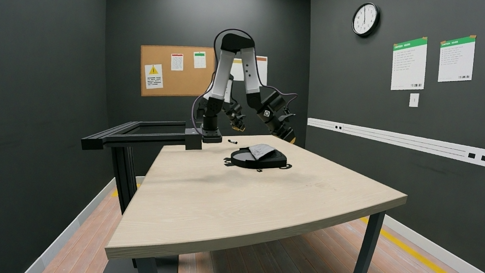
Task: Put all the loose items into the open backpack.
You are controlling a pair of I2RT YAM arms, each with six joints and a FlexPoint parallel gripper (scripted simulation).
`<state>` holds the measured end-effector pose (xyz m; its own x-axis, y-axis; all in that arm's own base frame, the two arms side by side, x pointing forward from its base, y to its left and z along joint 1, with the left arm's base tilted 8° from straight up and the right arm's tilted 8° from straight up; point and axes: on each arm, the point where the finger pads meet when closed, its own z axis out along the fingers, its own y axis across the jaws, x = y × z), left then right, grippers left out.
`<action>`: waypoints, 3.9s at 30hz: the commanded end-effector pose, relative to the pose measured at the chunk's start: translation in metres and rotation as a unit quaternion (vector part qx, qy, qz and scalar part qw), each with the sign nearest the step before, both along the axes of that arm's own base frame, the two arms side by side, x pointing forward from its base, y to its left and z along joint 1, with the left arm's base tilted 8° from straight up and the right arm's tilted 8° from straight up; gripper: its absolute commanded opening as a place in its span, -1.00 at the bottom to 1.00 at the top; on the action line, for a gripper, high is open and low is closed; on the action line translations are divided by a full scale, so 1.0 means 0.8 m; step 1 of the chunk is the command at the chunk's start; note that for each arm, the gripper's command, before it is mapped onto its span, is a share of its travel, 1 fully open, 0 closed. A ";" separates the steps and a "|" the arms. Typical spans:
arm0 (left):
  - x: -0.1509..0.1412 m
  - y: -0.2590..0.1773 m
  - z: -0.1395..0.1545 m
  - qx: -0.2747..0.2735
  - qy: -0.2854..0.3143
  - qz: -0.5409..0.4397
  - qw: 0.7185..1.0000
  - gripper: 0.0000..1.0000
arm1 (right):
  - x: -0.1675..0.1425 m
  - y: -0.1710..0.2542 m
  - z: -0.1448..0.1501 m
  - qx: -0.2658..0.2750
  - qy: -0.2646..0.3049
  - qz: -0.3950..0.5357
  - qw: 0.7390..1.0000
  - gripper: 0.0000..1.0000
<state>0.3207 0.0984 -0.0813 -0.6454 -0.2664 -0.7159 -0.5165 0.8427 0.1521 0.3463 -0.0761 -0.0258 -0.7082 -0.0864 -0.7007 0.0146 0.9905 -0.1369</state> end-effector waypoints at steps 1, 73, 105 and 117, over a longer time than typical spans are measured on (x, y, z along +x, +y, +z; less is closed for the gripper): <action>0.008 0.033 0.008 0.036 -0.063 0.161 0.984 -0.01 | 0.004 0.000 0.006 -0.002 -0.008 0.002 1.000 0.80; -0.003 0.138 -0.114 0.062 -0.148 0.642 0.750 -0.01 | 0.004 0.000 0.006 -0.002 -0.008 0.002 1.000 0.80; -0.012 0.136 -0.126 0.072 -0.140 0.641 0.751 -0.69 | 0.004 0.000 0.006 -0.002 -0.008 0.002 1.000 0.80; -0.011 0.136 -0.126 0.072 -0.140 0.641 0.751 -0.69 | 0.004 0.000 0.006 -0.002 -0.008 0.002 1.000 0.80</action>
<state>0.3030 0.2069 -0.1870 0.2430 -0.4493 -0.8597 -0.9185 -0.3915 -0.0550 0.3463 -0.0761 -0.0258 -0.7082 -0.0864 -0.7007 0.0146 0.9905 -0.1369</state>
